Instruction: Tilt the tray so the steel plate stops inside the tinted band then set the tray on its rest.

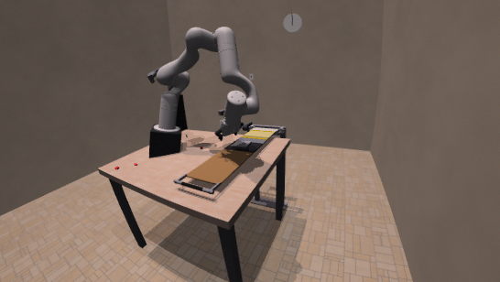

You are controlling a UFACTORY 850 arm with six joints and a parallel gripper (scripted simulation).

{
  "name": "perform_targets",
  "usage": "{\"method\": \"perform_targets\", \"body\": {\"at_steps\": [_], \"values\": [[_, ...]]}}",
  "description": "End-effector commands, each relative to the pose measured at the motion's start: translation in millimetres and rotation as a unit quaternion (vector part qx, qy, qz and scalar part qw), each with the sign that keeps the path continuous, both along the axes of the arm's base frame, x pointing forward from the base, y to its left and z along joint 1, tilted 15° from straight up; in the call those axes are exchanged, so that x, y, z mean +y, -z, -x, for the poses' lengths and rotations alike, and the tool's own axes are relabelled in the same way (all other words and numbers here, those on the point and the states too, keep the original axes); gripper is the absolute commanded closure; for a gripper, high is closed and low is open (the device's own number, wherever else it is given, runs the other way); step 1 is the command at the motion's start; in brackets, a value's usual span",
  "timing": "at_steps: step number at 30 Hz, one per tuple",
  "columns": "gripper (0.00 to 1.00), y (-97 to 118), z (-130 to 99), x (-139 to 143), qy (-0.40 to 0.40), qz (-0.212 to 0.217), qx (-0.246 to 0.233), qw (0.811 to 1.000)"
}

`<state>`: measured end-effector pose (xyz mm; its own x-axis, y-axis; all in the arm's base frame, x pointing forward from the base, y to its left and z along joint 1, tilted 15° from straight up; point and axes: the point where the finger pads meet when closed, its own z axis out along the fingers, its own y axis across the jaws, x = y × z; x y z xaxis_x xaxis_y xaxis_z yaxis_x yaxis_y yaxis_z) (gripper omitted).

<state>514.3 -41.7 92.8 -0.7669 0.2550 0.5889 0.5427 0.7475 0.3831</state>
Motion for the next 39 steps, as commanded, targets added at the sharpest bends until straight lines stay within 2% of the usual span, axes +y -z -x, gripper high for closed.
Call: {"method": "perform_targets", "body": {"at_steps": [1, 19, 23, 34, 36, 39], "values": [[0.00, -1, -1, 0, 0.000, 0.000, -0.001, 1.000], [0.00, 0, -1, -3, 0.000, 0.001, -0.005, 1.000], [0.00, 9, -13, -44, -0.010, 0.014, -0.068, 0.998], [0.00, 9, -13, -44, -0.010, 0.014, -0.068, 0.998], [0.00, 18, -22, -90, -0.023, 0.034, -0.131, 0.991], [0.00, 19, -23, -98, -0.025, 0.037, -0.140, 0.989]]}}
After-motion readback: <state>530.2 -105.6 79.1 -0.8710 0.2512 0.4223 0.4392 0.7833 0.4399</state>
